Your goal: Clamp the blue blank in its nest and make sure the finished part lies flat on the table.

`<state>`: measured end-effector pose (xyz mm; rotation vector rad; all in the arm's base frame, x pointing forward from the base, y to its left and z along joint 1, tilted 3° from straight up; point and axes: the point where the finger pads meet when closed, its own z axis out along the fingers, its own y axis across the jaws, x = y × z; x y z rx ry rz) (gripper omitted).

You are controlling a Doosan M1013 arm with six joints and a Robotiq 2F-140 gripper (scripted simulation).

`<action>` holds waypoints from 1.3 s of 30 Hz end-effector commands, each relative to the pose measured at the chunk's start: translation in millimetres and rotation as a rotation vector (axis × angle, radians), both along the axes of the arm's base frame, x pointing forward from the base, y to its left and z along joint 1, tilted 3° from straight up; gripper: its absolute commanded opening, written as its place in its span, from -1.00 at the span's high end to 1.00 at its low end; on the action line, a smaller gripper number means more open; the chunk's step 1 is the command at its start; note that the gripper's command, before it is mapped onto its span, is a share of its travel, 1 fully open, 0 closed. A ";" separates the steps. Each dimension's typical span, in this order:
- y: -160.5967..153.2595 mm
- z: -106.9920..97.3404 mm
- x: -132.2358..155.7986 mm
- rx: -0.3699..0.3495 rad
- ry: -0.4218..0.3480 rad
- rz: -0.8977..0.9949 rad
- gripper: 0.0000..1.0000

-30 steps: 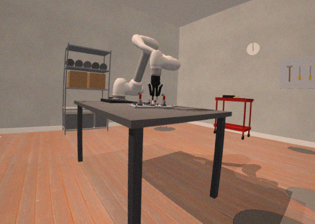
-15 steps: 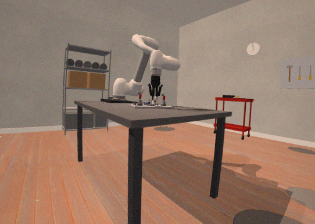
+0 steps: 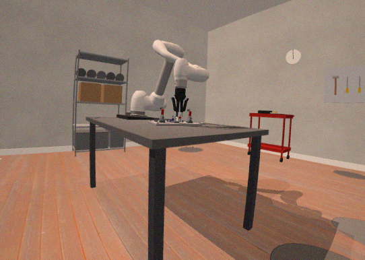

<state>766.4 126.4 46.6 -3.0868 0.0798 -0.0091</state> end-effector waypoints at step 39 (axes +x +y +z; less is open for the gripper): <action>-1.3 -12.3 2.8 -0.001 0.006 0.004 0.44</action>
